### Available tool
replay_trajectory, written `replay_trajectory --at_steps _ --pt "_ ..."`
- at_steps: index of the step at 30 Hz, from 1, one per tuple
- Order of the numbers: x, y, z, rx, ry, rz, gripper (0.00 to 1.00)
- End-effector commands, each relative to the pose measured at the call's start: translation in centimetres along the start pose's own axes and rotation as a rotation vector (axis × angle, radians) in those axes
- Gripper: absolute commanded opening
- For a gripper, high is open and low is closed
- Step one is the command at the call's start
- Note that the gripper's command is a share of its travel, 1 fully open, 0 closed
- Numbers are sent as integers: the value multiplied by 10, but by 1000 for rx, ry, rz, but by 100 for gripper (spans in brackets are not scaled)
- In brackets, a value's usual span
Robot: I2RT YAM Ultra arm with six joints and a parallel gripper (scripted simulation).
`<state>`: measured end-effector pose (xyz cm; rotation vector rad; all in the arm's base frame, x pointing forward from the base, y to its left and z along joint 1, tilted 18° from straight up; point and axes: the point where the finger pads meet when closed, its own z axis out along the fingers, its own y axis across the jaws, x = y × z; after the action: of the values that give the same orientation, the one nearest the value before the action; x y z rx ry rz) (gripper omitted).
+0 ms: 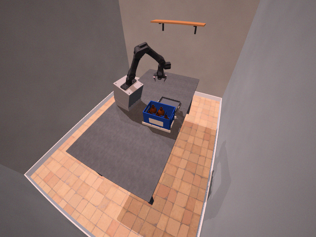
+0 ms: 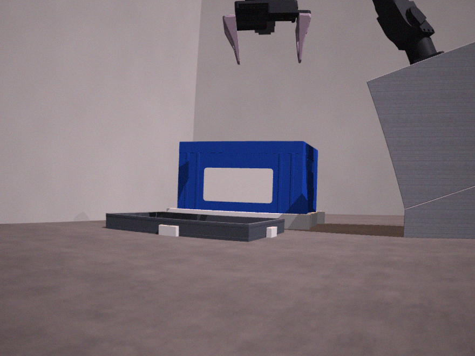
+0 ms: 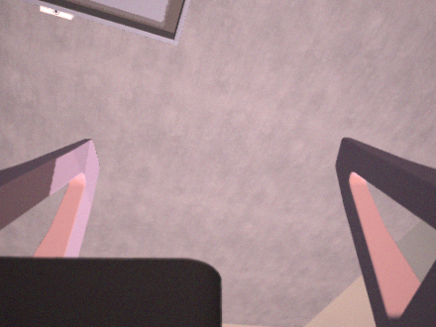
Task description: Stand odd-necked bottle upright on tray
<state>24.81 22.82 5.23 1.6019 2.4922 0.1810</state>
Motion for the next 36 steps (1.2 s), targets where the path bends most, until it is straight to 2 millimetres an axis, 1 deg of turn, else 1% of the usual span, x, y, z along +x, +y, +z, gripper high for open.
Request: replay_trajectory --at_steps 1,2,3,4,5,6,7,10,12,13,14,15,16,17,18,19,20,22,23,24,26,27,29,30,31,32,34,36 --pt "-24 30 0 -17 27 112 100" --pt "-38 38 2 -24 29 158 100" --pt "-41 40 2 -25 29 170 100" --pt "-60 46 5 -20 27 227 100" --pt "-73 51 7 -24 27 267 100" --pt "-79 54 7 -27 28 286 100" --pt "-98 57 10 -23 25 340 100" --pt "-99 58 10 -22 25 344 100" --pt "-141 63 14 -20 22 459 100" --pt "-153 67 15 -32 22 493 100" --pt "-162 69 15 -40 22 515 100" --pt "-162 69 15 -40 22 516 100" --pt "-183 67 17 -34 19 571 100" --pt "-197 69 18 -45 18 608 100" --pt "-204 70 18 -50 18 625 100" --pt "-222 69 19 -58 15 671 100" --pt "-225 69 19 -59 15 677 100" --pt "-260 64 21 -67 10 766 100" --pt "-263 63 21 -69 9 773 100" --pt "-280 59 21 -70 6 817 100" --pt "-280 59 21 -70 6 817 100" --pt "-295 51 22 -62 4 859 100" --pt "-327 47 21 -94 -3 930 100" --pt "-339 43 21 -103 -7 959 100" --pt "-340 43 21 -104 -7 961 100" --pt "-348 35 21 -91 -7 990 100" --pt "-367 28 21 -107 -13 1035 100" --pt "-381 23 20 -117 -17 1066 100"
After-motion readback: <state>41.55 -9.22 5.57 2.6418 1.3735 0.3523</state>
